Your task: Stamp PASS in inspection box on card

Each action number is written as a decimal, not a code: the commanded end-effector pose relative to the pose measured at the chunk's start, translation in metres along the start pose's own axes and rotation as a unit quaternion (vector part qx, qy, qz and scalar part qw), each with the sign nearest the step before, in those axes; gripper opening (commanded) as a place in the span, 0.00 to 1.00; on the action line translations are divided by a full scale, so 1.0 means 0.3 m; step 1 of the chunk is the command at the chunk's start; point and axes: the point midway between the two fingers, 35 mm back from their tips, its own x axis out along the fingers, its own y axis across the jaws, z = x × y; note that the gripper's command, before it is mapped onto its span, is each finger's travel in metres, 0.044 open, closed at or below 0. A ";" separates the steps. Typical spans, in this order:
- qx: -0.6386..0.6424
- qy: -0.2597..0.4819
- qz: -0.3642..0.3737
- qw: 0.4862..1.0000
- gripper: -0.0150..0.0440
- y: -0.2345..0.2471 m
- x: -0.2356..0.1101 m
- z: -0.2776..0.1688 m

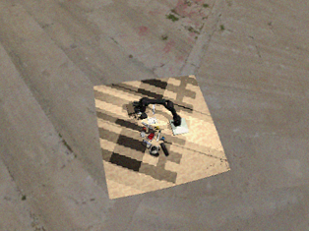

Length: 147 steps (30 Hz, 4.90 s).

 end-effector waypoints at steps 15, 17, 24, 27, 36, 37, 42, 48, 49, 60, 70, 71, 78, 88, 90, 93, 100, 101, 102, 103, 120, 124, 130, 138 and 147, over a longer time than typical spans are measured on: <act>0.003 0.002 -0.003 1.000 0.63 -0.006 0.093 0.006; 0.003 0.002 -0.003 1.000 0.63 -0.006 0.104 0.007; 0.003 0.002 -0.003 1.000 0.63 -0.004 0.142 0.006; 0.003 0.002 -0.003 1.000 0.63 -0.004 0.158 0.006; 0.003 0.002 -0.003 1.000 0.63 -0.001 0.207 0.003; 0.003 0.002 -0.003 1.000 0.63 -0.001 0.212 0.002; 0.003 0.002 -0.003 1.000 0.63 0.001 0.238 -0.001; 0.001 0.001 0.000 1.000 0.61 0.003 0.234 0.001; 0.001 0.001 0.000 1.000 0.59 0.003 0.234 0.001; 0.001 0.001 0.000 1.000 0.47 0.003 0.234 0.001; 0.001 0.001 0.000 1.000 0.26 0.003 0.232 0.002; 0.001 0.001 0.000 1.000 0.25 0.003 0.230 0.002; 0.001 0.000 0.000 1.000 0.25 0.002 0.219 0.003; 0.001 0.000 0.000 1.000 0.25 0.002 0.202 0.005; 0.001 0.000 0.000 1.000 0.25 0.001 0.199 0.005; 0.001 0.000 0.000 1.000 0.25 0.001 0.194 0.005; 0.001 0.000 0.000 1.000 0.25 0.001 0.183 0.006; 0.001 0.000 0.000 1.000 0.25 0.001 0.181 0.006; 0.001 0.000 0.000 1.000 0.25 0.001 0.180 0.006; 0.001 0.000 0.000 1.000 0.25 0.001 0.178 0.006; 0.001 0.000 0.001 1.000 0.25 0.000 0.150 0.008; 0.001 0.000 0.001 1.000 0.25 0.000 0.143 0.008; 0.001 0.000 0.001 1.000 0.25 0.000 0.134 0.008; 0.001 0.000 0.001 1.000 0.25 -0.001 0.121 0.008; 0.001 0.000 0.002 1.000 0.25 -0.001 0.106 0.008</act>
